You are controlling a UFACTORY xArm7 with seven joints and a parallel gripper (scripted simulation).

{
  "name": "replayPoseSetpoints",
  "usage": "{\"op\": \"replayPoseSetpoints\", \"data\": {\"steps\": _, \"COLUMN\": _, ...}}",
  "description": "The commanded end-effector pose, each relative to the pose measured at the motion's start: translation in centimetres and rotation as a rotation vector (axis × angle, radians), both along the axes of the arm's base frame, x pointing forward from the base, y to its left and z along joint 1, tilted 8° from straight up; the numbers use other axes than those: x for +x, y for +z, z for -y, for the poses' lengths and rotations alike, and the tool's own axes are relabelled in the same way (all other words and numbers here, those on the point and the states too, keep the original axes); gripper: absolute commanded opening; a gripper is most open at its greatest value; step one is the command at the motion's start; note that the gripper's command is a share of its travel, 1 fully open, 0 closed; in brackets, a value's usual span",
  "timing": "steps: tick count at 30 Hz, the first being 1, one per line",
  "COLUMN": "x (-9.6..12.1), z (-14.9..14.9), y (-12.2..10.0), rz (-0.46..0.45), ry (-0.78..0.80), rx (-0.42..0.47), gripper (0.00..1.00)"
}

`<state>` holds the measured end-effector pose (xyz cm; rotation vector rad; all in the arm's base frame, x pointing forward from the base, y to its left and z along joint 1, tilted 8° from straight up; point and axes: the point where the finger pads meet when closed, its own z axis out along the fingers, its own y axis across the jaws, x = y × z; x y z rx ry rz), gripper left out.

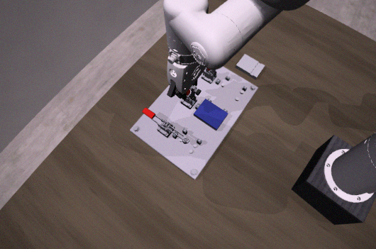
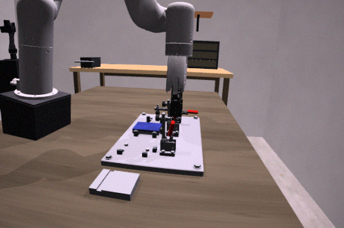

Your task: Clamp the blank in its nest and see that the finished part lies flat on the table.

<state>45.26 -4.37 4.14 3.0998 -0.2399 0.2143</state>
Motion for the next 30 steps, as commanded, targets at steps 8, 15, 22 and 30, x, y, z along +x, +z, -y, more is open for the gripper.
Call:
{"op": "replayPoseSetpoints", "data": {"steps": 8, "x": 0.34, "z": 0.06, "y": -1.29, "rz": 0.002, "ry": 0.0, "rx": 0.0, "gripper": 0.47}}
{"op": "replayPoseSetpoints", "data": {"steps": 15, "x": 0.34, "z": 0.06, "y": -1.29, "rz": 0.002, "ry": 0.0, "rx": 0.0, "gripper": 0.0}}
{"op": "replayPoseSetpoints", "data": {"steps": 22, "x": 0.34, "z": 0.06, "y": -1.29, "rz": 0.002, "ry": 0.0, "rx": 0.0, "gripper": 0.0}}
{"op": "replayPoseSetpoints", "data": {"steps": 30, "x": 0.34, "z": 0.06, "y": -1.29, "rz": 0.002, "ry": 0.0, "rx": 0.0, "gripper": 0.0}}
